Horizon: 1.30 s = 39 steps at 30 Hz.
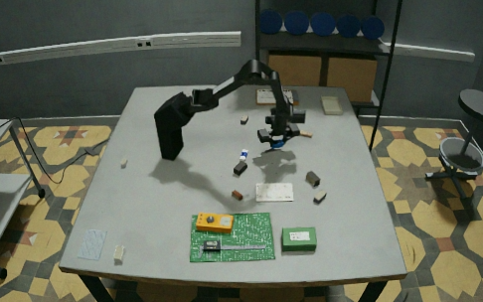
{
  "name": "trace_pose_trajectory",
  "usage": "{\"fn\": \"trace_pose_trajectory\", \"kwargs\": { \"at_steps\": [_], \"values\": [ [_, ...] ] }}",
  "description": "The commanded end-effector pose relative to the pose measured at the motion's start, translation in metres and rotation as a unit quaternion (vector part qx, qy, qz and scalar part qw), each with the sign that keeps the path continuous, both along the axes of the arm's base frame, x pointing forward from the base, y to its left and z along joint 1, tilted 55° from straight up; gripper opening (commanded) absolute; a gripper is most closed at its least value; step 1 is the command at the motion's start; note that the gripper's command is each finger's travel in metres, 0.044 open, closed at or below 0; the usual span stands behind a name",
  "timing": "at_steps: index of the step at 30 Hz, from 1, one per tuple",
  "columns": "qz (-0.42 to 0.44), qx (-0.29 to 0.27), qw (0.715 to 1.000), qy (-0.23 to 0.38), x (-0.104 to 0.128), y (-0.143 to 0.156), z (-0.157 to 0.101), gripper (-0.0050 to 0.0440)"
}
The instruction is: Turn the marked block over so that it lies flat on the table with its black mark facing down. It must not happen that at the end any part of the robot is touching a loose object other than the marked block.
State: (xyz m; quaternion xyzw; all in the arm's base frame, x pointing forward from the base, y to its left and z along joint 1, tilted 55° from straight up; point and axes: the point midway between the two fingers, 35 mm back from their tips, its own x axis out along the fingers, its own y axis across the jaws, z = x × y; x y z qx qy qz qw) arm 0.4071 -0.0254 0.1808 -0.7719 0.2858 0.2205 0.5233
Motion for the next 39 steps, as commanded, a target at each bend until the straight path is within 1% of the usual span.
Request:
{"fn": "trace_pose_trajectory", "kwargs": {
  "at_steps": [1, 6, 10, 12, 17, 20, 23, 27, 39],
  "values": [
    [0.042, 0.040, 0.998, 0.011, 0.002, 0.000, 0.005, -0.0050],
    [0.111, 0.110, 0.987, 0.037, 0.000, 0.006, 0.004, -0.0050],
    [0.171, 0.168, 0.969, 0.061, 0.000, 0.008, 0.002, -0.0050],
    [0.171, 0.168, 0.969, 0.061, 0.000, 0.008, 0.002, -0.0050],
    [0.236, 0.233, 0.939, 0.087, 0.001, 0.012, 0.000, -0.0050],
    [0.262, 0.259, 0.925, 0.099, 0.001, 0.013, -0.001, -0.0050],
    [0.278, 0.275, 0.914, 0.105, 0.001, 0.014, -0.002, -0.0050],
    [0.289, 0.287, 0.907, 0.108, 0.001, 0.015, -0.002, -0.0050],
    [0.292, 0.287, 0.906, 0.106, 0.000, 0.016, 0.001, -0.0050]
  ]
}}
